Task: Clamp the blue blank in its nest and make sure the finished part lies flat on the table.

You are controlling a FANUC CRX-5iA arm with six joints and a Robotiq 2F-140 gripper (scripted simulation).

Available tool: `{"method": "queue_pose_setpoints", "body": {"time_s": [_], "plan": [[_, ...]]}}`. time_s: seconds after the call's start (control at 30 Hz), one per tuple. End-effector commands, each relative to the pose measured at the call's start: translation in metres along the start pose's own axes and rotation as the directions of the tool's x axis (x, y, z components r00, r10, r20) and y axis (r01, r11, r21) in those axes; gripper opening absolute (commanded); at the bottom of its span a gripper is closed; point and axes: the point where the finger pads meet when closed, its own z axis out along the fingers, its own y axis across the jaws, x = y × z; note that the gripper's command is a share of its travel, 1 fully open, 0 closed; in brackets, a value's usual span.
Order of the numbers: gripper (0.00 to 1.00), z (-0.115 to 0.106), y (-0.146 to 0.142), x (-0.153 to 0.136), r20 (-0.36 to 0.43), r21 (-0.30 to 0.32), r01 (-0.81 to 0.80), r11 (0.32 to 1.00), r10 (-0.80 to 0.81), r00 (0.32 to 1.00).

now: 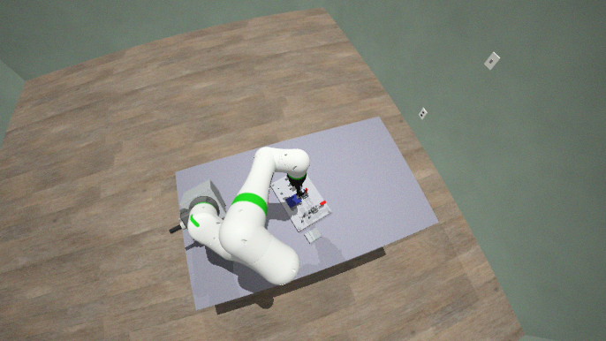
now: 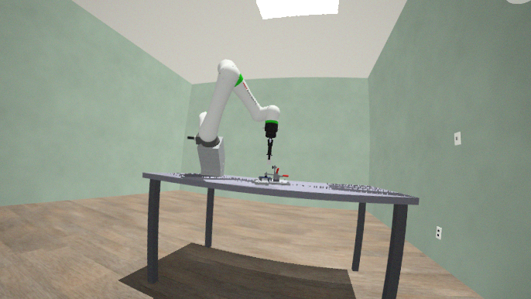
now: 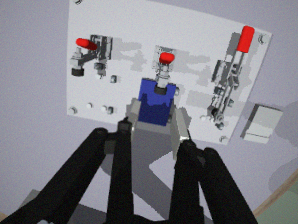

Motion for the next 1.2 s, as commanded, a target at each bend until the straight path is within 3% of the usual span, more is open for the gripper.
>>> {"method": "queue_pose_setpoints", "body": {"time_s": [0.0, 0.23, 0.57, 1.17], "plan": [[0.28, 0.000, 0.000, 0.024, 0.000, 0.000, 0.000, 1.000, 0.000, 1.000], [0.28, 0.000, 0.000, 0.062, 0.000, 0.000, 0.000, 1.000, 0.000, 1.000], [0.28, 0.001, 0.000, 0.066, 0.000, 0.000, 0.000, 1.000, 0.000, 1.000], [0.28, 0.026, 0.000, 0.065, 0.000, 0.000, 0.000, 1.000, 0.000, 1.000]]}}
